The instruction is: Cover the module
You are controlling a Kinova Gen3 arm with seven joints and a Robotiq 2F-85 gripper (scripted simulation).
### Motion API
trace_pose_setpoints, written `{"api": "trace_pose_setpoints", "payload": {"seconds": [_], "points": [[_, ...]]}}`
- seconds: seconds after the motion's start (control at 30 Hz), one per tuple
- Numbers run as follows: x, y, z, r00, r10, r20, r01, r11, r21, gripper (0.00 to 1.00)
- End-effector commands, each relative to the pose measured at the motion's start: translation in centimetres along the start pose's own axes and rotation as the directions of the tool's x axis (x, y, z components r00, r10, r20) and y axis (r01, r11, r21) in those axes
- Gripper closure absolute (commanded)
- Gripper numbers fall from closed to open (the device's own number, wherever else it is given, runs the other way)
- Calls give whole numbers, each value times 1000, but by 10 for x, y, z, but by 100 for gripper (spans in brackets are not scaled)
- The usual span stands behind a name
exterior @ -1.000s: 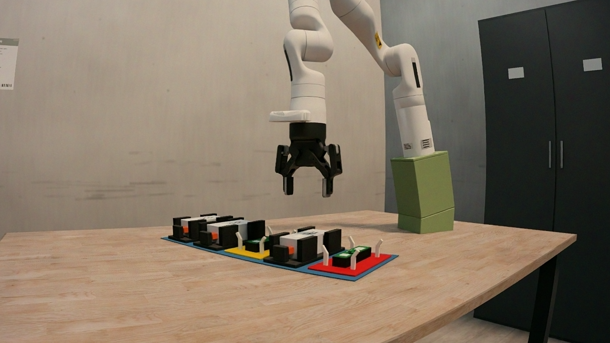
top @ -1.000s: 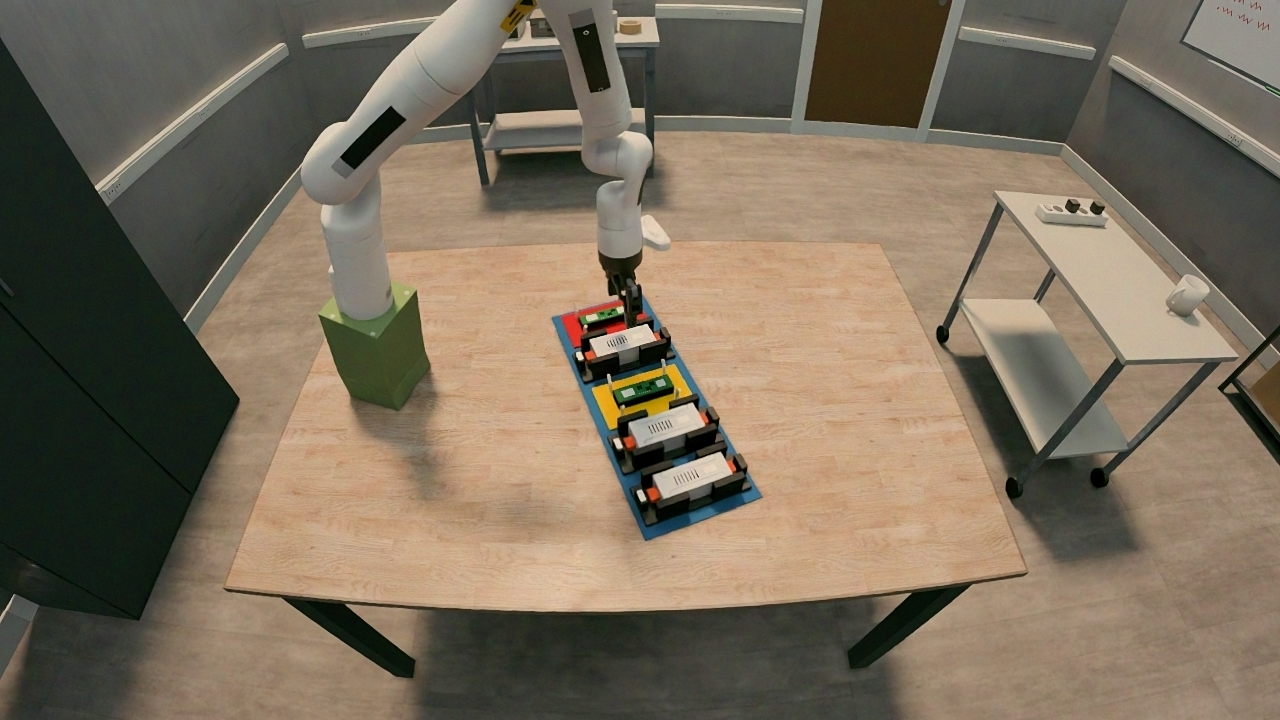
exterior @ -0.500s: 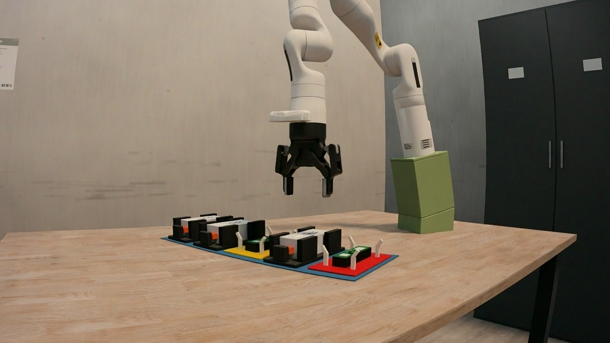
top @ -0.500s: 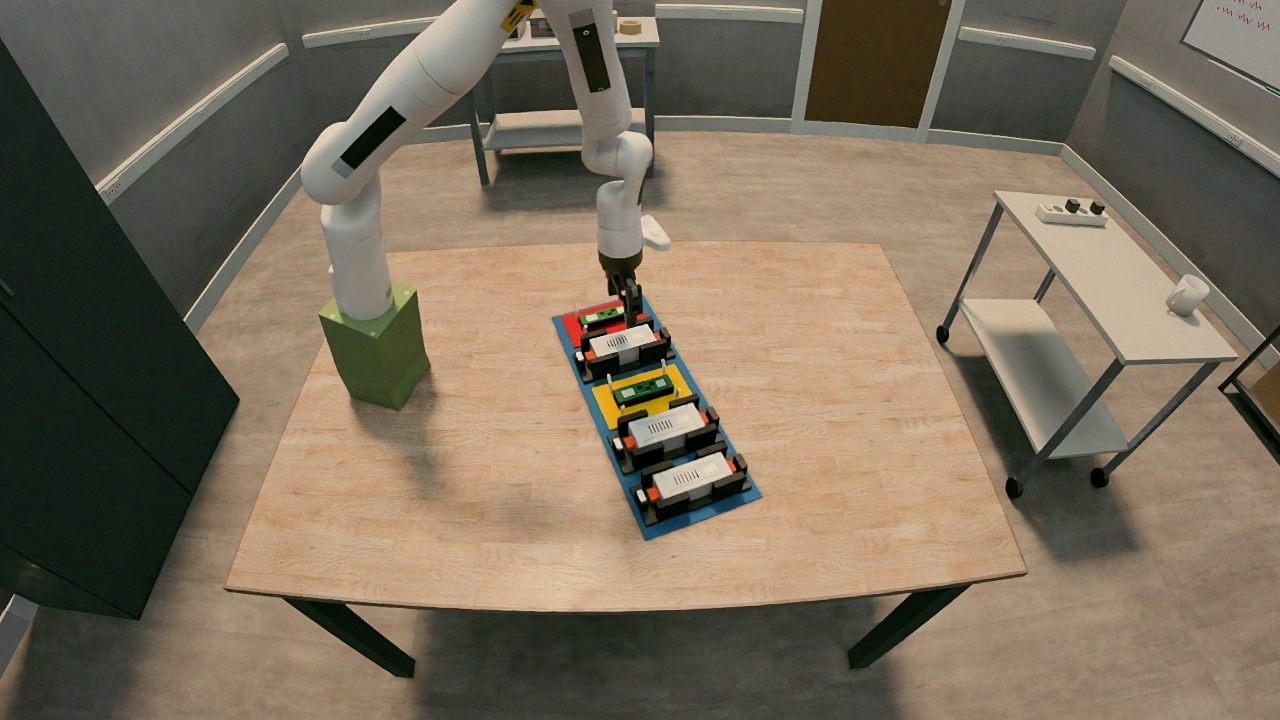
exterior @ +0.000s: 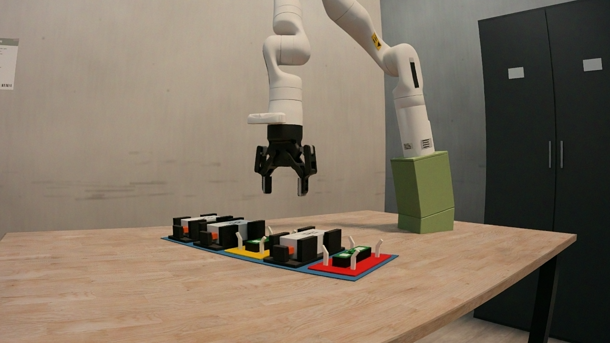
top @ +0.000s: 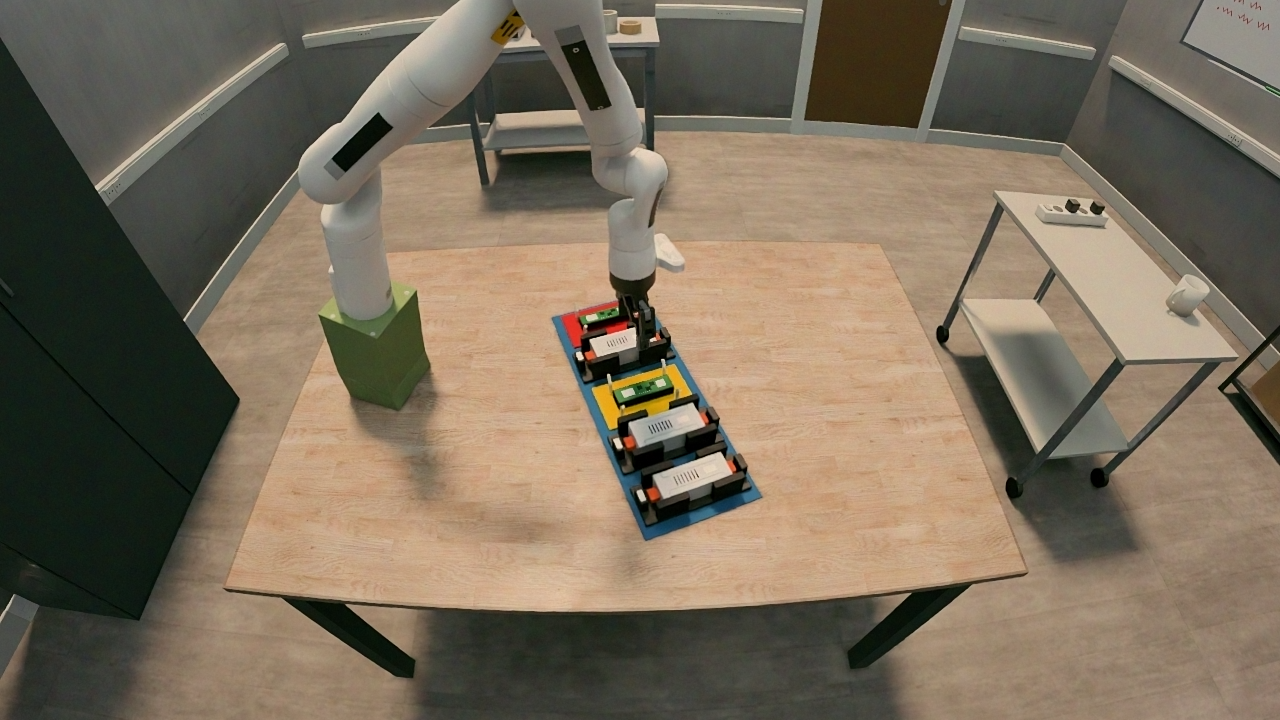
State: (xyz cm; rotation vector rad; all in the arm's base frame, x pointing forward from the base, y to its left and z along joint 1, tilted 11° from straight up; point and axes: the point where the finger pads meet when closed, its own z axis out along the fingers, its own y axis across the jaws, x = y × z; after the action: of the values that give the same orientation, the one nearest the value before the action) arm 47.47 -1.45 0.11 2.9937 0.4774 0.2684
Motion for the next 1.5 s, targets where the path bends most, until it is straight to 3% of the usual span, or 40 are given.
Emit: {"api": "trace_pose_setpoints", "payload": {"seconds": [0.0, 0.33, 0.57, 0.9, 1.13, 1.47], "points": [[1, 1, -1, 1000, -1, 1, 1, 1000, 2, 0], [1, 60, 0, 1000, -1, 1, 1, 1000, 1, 0], [1, 60, 0, 1000, -1, 1, 1, 1000, 1, 0], [1, 120, 1, 1000, -1, 1, 1, 1000, 1, 0], [1, 120, 1, 1000, -1, 1, 1, 1000, 1, 0], [1, 180, 2, 1000, -1, 1, 1, 1000, 1, 0]]}}
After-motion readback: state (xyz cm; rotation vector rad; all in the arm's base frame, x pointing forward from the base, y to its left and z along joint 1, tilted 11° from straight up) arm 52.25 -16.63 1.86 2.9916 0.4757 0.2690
